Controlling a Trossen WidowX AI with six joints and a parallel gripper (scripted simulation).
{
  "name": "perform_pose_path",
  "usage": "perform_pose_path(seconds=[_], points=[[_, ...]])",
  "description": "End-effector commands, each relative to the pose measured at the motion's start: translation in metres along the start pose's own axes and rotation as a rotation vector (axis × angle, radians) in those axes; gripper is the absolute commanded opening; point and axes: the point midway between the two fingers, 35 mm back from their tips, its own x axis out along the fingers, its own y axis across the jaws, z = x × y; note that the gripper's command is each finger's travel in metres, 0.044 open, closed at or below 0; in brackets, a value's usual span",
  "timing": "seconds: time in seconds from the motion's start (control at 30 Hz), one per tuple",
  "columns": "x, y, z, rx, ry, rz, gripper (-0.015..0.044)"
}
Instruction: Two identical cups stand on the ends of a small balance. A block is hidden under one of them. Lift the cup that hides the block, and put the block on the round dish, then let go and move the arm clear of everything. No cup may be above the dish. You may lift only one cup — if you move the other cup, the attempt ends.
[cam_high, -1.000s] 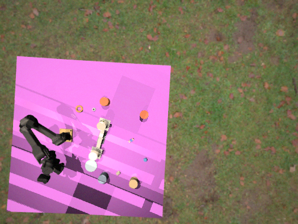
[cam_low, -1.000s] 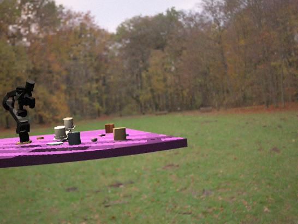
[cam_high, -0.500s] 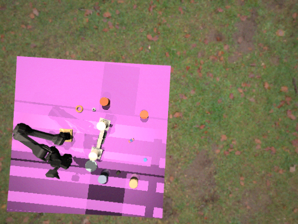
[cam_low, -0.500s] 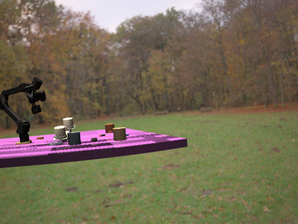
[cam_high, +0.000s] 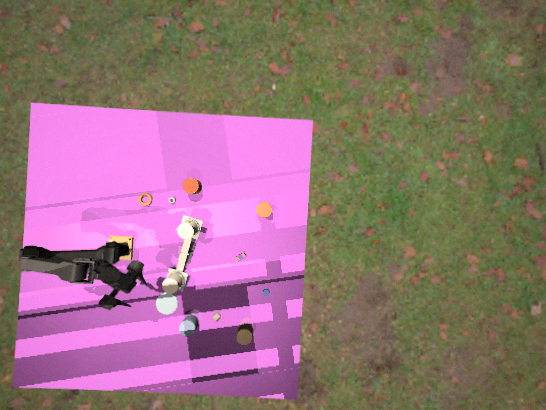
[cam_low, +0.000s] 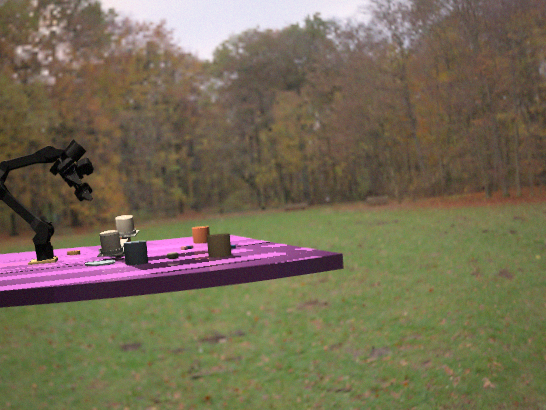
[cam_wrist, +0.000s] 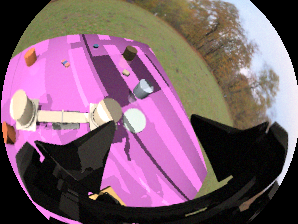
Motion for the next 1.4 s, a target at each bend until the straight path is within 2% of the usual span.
perform_pose_path(seconds=[0.0,0.27,0.6,0.77,1.37], points=[[-0.01,0.019,0.01,0.057,-0.035,0.087,0.044],[-0.045,0.064,0.022,0.193,-0.077,0.307,0.044],[-0.094,0.106,0.019,0.321,-0.034,0.551,0.044],[-0.091,0.106,0.021,0.273,-0.028,0.538,0.044],[-0.034,0.107,0.032,-0.298,0.129,0.483,0.044]])
